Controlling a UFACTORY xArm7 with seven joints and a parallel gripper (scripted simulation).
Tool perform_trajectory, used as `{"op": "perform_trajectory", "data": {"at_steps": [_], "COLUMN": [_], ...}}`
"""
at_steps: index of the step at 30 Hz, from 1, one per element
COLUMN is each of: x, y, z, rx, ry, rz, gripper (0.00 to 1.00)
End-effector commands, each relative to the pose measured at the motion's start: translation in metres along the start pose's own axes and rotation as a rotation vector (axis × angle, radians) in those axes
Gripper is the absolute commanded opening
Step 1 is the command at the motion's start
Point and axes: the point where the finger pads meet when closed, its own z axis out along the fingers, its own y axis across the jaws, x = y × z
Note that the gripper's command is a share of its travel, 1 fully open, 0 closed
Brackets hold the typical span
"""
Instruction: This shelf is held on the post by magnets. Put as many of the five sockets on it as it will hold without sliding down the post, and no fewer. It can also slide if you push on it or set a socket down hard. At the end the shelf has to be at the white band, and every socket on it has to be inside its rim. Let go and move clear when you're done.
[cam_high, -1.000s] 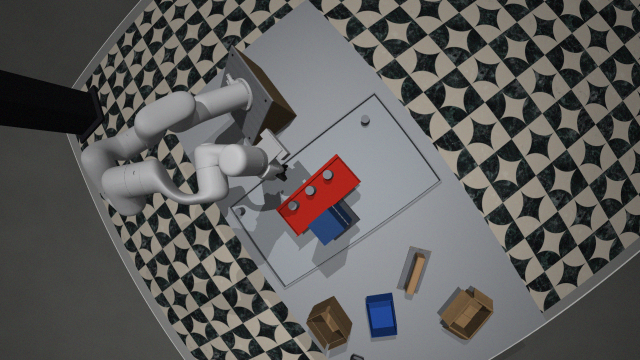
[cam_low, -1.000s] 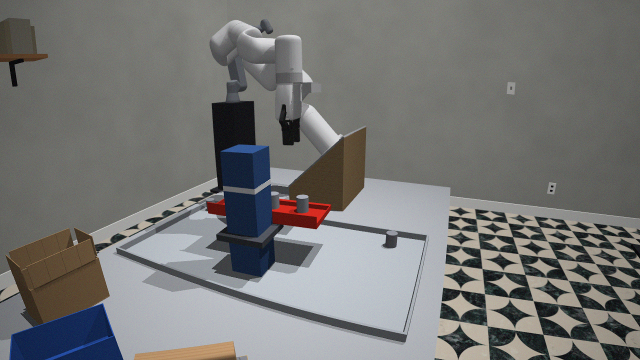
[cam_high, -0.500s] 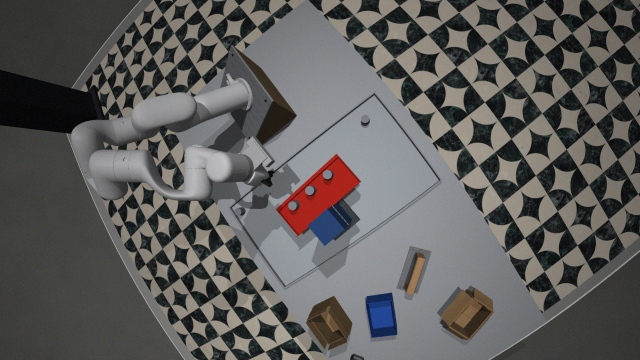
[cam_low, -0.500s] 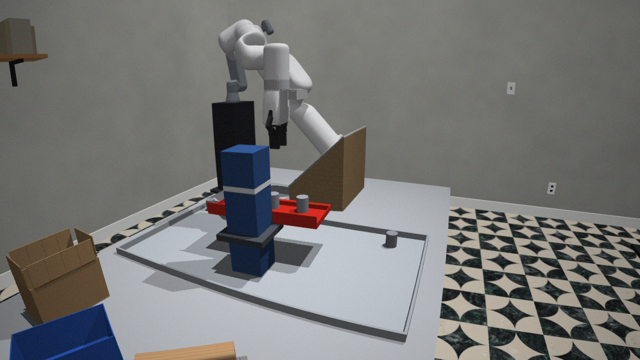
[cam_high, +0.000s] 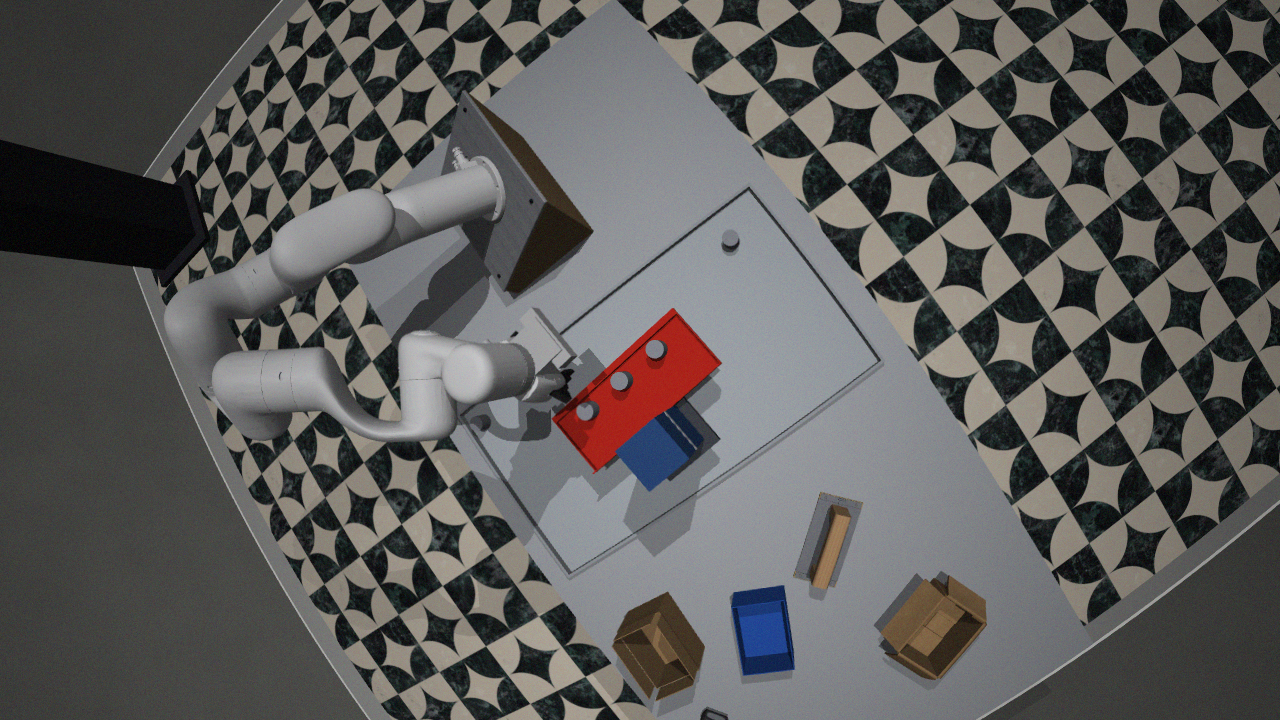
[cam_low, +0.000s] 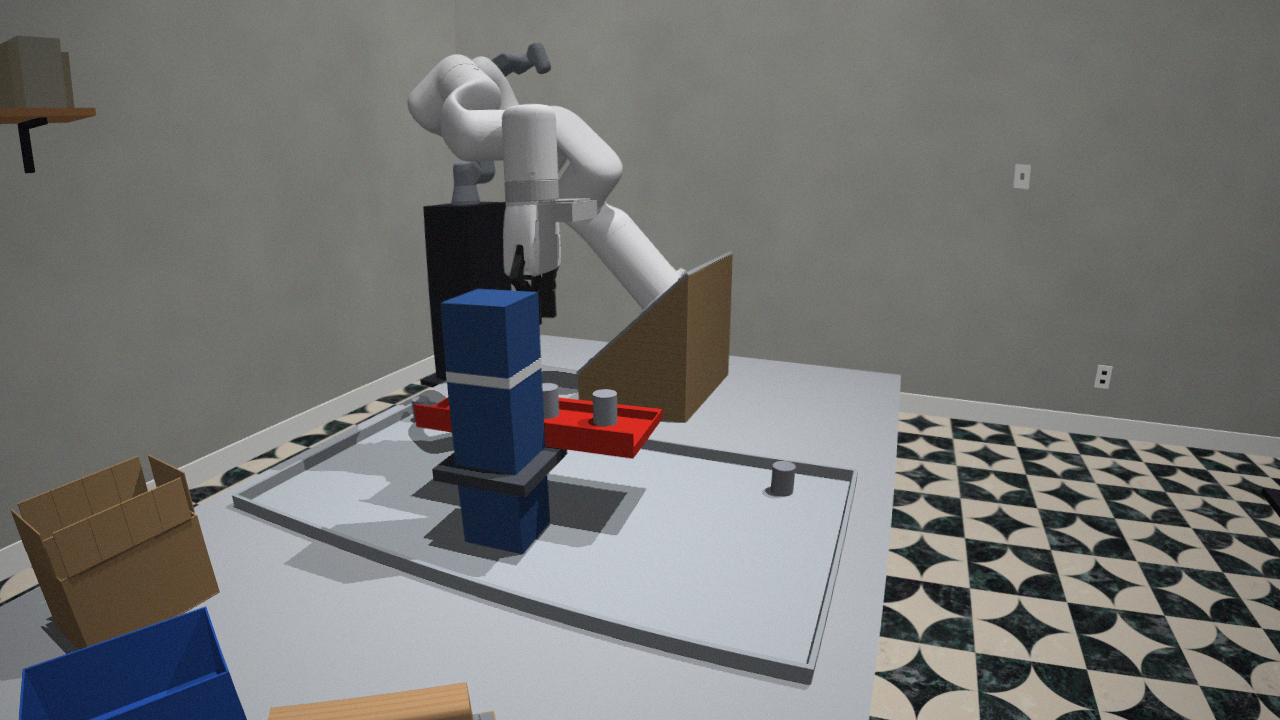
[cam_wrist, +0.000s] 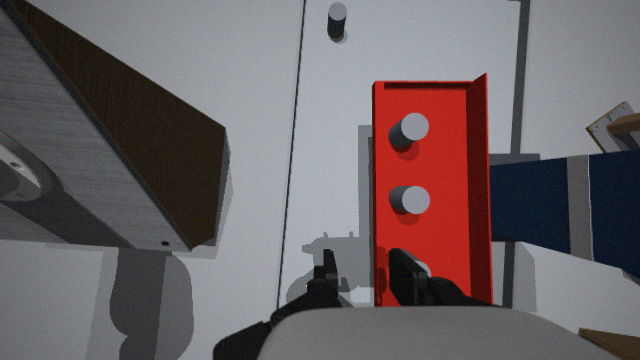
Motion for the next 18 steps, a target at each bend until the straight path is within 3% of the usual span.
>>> {"op": "perform_trajectory", "data": {"at_steps": [1,3,18], "x": [0.003,0.003,0.003], "y": [0.039,0.049,0.05], "z": [0.027,0.038,0.041], "rx": [0.009,0.009,0.009], "ry": [-0.024,-0.026,-0.026], "rz": [0.002,0.006,0.007], "gripper": [0.47,0.47,0.47]}}
